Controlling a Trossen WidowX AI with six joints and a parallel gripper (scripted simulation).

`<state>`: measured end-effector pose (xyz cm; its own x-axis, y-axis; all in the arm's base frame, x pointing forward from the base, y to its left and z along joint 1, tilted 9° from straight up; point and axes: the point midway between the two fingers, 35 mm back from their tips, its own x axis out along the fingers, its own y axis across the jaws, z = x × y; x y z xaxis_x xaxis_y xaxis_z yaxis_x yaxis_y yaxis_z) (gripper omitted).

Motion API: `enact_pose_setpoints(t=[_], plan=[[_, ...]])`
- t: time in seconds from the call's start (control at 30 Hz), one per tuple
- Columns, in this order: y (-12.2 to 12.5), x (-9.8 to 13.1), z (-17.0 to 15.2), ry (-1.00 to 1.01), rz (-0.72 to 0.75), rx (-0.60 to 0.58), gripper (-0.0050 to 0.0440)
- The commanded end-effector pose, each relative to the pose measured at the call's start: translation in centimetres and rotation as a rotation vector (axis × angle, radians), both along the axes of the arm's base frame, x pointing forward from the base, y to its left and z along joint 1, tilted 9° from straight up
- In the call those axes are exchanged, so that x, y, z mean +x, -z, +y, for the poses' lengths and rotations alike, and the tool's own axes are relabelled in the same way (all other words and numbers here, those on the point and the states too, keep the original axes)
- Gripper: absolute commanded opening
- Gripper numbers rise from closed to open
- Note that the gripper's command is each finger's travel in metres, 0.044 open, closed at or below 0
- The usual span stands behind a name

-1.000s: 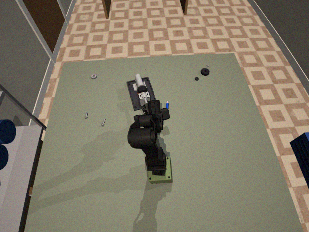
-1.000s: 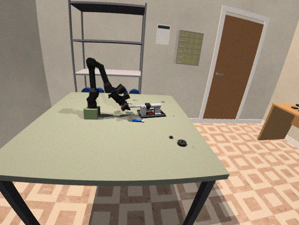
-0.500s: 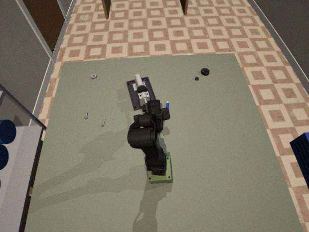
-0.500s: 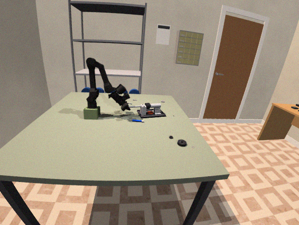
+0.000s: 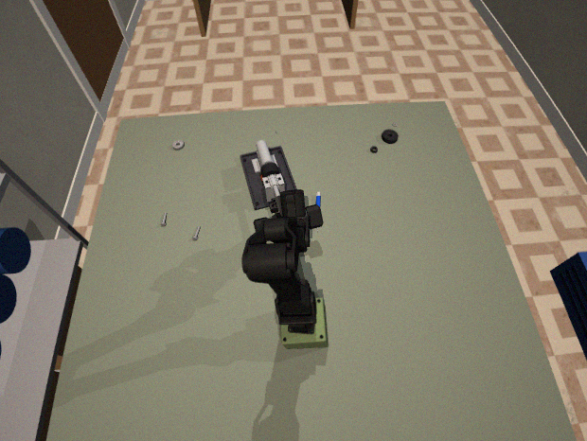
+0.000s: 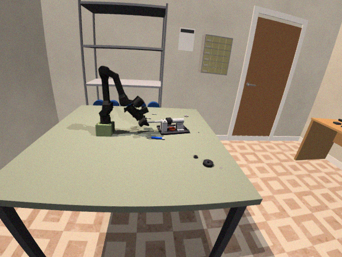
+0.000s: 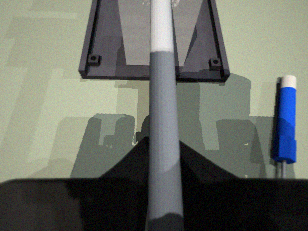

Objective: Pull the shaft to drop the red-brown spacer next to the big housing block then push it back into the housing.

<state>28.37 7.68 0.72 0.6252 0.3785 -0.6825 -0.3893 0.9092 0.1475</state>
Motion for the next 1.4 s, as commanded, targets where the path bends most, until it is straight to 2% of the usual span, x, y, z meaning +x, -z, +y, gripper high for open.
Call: enact_pose_setpoints(t=[0.0,1.1,1.37], plan=[[-0.93,1.12,0.13,0.000,-0.034,0.004,-0.0050],[-0.94,0.67,-0.06,0.000,-0.033,0.003,-0.0050],[-1.11,1.14,0.07,0.001,-0.039,0.004,-0.0050]])
